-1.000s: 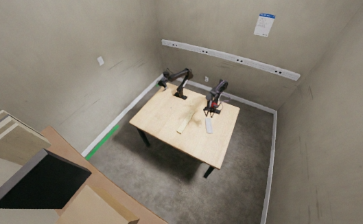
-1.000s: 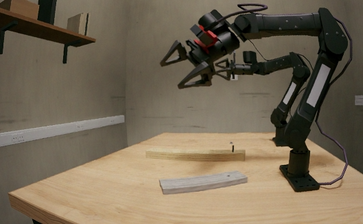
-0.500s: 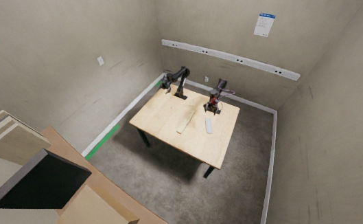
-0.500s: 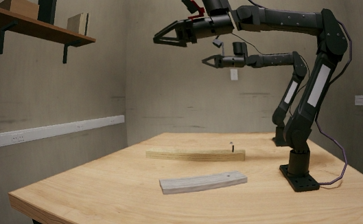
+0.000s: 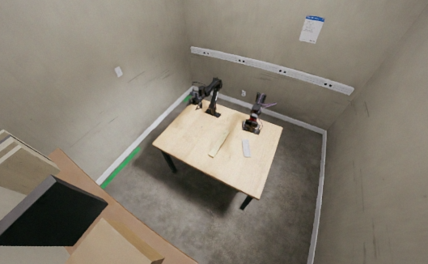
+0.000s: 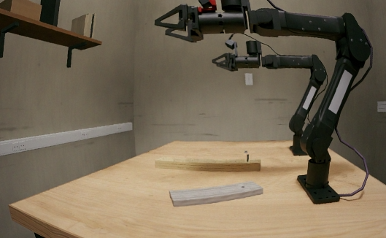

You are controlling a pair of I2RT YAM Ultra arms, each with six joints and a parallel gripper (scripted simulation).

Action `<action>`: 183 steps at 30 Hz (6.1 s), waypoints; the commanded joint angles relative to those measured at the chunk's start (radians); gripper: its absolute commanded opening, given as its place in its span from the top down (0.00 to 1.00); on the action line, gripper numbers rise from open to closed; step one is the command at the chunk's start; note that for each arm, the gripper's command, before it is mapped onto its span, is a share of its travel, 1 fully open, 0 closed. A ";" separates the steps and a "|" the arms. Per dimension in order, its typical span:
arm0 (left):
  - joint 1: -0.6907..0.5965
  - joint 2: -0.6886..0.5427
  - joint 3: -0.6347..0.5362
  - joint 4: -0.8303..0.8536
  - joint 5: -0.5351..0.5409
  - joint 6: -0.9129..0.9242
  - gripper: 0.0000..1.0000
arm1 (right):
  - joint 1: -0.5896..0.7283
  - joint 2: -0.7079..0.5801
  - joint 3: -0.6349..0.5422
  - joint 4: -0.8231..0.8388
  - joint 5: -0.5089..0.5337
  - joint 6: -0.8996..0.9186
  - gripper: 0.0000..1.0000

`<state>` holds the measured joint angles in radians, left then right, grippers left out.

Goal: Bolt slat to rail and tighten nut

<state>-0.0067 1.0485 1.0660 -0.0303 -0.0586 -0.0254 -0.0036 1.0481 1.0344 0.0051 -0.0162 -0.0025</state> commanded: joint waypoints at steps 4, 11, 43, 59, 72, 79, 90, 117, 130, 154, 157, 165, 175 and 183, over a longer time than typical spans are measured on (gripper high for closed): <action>0.012 -0.013 -0.013 0.046 0.065 0.033 0.00 | 0.013 -0.005 0.037 -0.006 0.024 0.005 0.00; 0.012 -0.012 -0.013 0.037 0.067 0.030 0.00 | 0.013 -0.005 0.037 -0.005 0.024 0.005 0.00; -0.013 0.021 -0.060 -0.111 0.064 -0.044 0.00 | 0.004 -0.004 0.018 0.000 0.016 0.002 0.00; -0.029 0.048 -0.101 -0.274 0.064 -0.123 0.00 | 0.004 -0.004 0.018 0.000 0.016 0.002 0.00; -0.042 0.071 -0.135 -0.405 0.065 -0.186 0.00 | 0.004 -0.004 0.018 0.000 0.016 0.002 0.00; -0.050 0.085 -0.156 -0.491 0.064 -0.227 0.00 | 0.004 -0.004 0.018 0.000 0.016 0.002 0.00; -0.061 0.104 -0.185 -0.603 0.065 -0.280 0.00 | 0.004 -0.004 0.018 0.000 0.016 0.002 0.00; -0.091 0.159 -0.266 -0.917 0.064 -0.430 0.00 | 0.004 -0.004 0.018 0.000 0.016 0.002 0.00; -0.106 0.188 -0.309 -1.076 0.064 -0.507 0.00 | 0.004 -0.004 0.018 0.000 0.016 0.002 0.00; -0.103 0.176 -0.308 -1.067 0.058 -0.505 0.00 | 0.004 -0.004 0.018 0.000 0.016 0.002 0.00; -0.104 0.181 -0.317 -1.058 0.061 -0.507 0.00 | 0.004 -0.004 0.018 0.000 0.016 0.002 0.00; -0.105 0.196 -0.351 -1.010 0.062 -0.507 0.00 | 0.004 -0.004 0.018 0.000 0.016 0.002 0.00; -0.106 0.214 -0.385 -0.958 0.063 -0.508 0.00 | 0.004 -0.004 0.018 0.000 0.016 0.002 0.00; -0.106 0.232 -0.420 -0.906 0.063 -0.508 0.00 | 0.004 -0.004 0.018 0.000 0.016 0.002 0.00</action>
<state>-0.1059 1.2610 0.6697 -0.9779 -0.0029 -0.5293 -0.0029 1.0481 1.0348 0.0013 -0.0029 -0.0010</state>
